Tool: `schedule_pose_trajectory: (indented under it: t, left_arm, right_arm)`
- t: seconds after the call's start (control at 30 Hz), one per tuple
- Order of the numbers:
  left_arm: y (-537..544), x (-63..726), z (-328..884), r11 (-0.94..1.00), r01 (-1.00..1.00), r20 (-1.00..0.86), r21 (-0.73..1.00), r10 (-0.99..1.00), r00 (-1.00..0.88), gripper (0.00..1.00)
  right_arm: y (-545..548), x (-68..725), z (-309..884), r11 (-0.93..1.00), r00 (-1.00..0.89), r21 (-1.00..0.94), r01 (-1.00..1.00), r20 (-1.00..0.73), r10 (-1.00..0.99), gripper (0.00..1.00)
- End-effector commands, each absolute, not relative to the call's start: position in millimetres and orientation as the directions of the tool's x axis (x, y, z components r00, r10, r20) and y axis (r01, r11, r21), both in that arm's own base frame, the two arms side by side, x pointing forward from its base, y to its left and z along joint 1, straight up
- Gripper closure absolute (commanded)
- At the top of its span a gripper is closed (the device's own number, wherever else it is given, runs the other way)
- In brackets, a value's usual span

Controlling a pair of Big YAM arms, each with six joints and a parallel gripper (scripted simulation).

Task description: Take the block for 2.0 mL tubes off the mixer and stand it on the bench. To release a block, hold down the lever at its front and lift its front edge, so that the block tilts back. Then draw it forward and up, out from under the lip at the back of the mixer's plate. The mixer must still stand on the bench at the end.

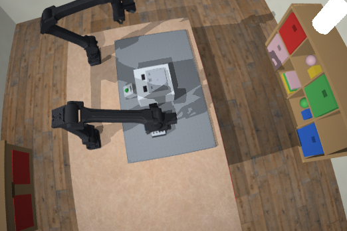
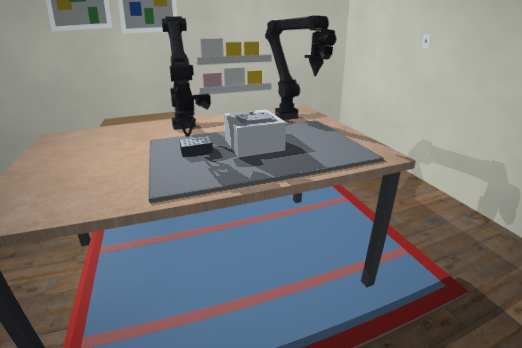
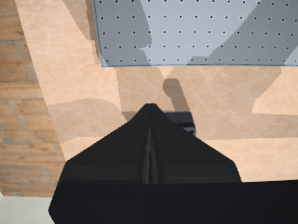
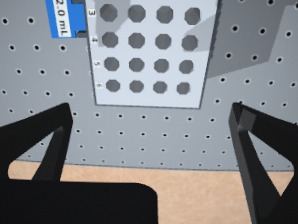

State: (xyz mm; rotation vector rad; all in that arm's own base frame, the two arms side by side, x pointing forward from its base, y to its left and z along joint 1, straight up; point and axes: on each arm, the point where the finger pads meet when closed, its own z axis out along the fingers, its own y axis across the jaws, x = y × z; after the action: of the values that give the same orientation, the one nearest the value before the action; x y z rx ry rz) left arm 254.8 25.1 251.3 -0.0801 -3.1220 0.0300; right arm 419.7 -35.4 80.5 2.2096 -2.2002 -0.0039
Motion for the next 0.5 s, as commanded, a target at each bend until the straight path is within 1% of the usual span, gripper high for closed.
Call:
schedule_pose_trajectory:
  t: [0.0,0.17,0.47]
  left_arm:
    - [25.7,270.1,279.3,0.998,0.063,-0.044,-0.009,0.063,-0.997,1.0]
    - [25.7,271.0,281.3,0.998,0.063,-0.048,-0.008,0.063,-0.997,1.0]
    - [25.8,272.3,284.1,0.998,0.063,-0.055,-0.007,0.063,-0.997,1.0]
  right_arm:
    - [-31.5,431.6,89.5,-0.011,0.011,-0.013,-1.0,0.013,-1.0,0.0]
    - [-28.3,424.1,99.8,-0.006,0.006,-0.012,-1.0,0.013,-1.0,0.0]
    - [-35.4,434.9,115.3,0.002,-0.003,-0.029,-1.0,0.015,-1.0,0.0]
